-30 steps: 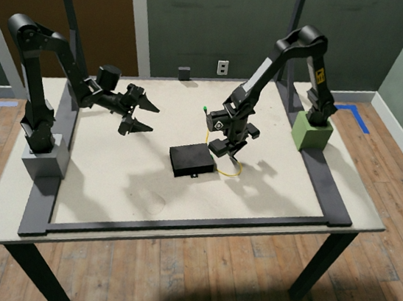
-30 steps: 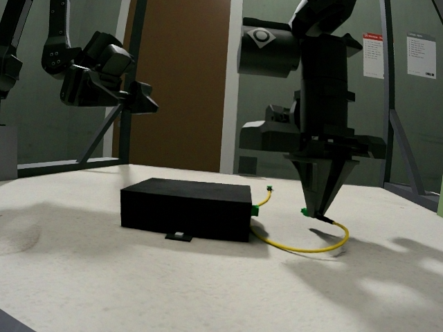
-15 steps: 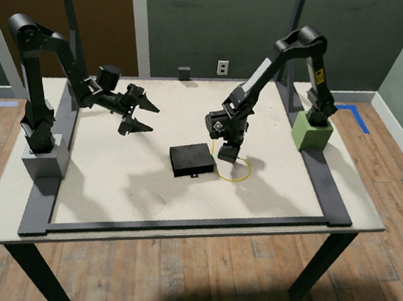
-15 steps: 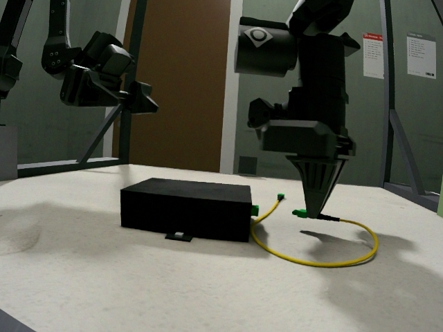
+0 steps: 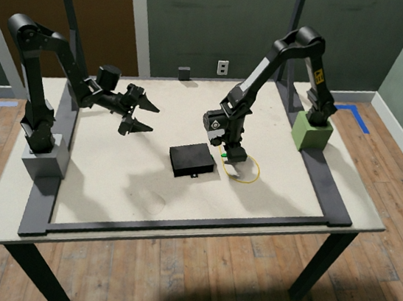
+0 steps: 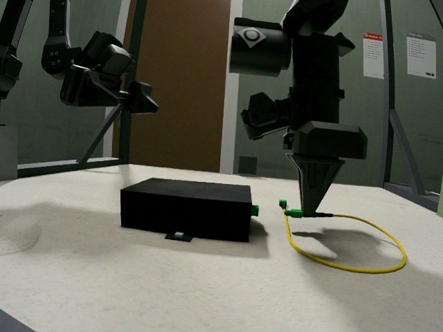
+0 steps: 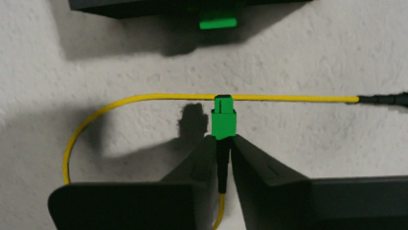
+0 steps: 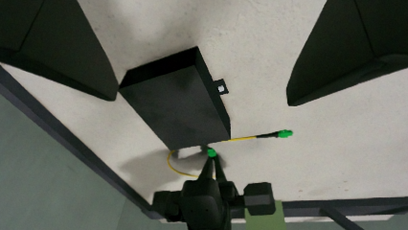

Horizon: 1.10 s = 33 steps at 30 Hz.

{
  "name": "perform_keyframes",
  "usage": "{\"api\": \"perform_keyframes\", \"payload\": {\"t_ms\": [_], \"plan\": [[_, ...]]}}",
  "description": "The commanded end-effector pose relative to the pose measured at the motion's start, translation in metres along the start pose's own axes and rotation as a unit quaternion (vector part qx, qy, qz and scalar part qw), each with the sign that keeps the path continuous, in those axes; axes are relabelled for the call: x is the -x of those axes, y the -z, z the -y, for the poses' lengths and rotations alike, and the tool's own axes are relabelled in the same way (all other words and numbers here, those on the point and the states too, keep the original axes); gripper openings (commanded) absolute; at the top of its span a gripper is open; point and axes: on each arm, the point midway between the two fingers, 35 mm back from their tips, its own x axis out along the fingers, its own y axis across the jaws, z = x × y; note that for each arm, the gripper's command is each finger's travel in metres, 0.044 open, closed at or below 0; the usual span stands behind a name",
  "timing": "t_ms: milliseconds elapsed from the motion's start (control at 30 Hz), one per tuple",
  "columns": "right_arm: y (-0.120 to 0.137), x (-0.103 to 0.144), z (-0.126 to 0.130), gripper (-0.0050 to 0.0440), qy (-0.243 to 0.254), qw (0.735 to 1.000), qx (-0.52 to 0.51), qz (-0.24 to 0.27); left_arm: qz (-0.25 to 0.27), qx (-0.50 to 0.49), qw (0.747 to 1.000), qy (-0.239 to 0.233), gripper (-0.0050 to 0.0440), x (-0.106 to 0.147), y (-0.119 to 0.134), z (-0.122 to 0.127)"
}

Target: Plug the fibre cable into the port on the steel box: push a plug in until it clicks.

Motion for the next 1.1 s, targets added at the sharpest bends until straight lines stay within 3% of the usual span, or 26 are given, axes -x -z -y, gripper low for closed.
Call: {"api": "perform_keyframes", "payload": {"t_ms": [0,467,1067], "plan": [[-0.008,0.0,-0.003,0.044,-0.003,1.0,-0.009,0.009,0.014,0.027,1.0,-0.001,-0.005,0.008,-0.01,0.001],[-0.008,0.0,-0.003,0.044,-0.003,1.0,-0.009,0.009,0.012,0.026,1.0,-0.001,-0.005,0.007,-0.031,0.0],[-0.008,0.0,-0.003,0.044,-0.003,1.0,-0.009,0.009,0.019,0.026,0.999,-0.002,-0.005,0.012,-0.034,-0.001]]}}
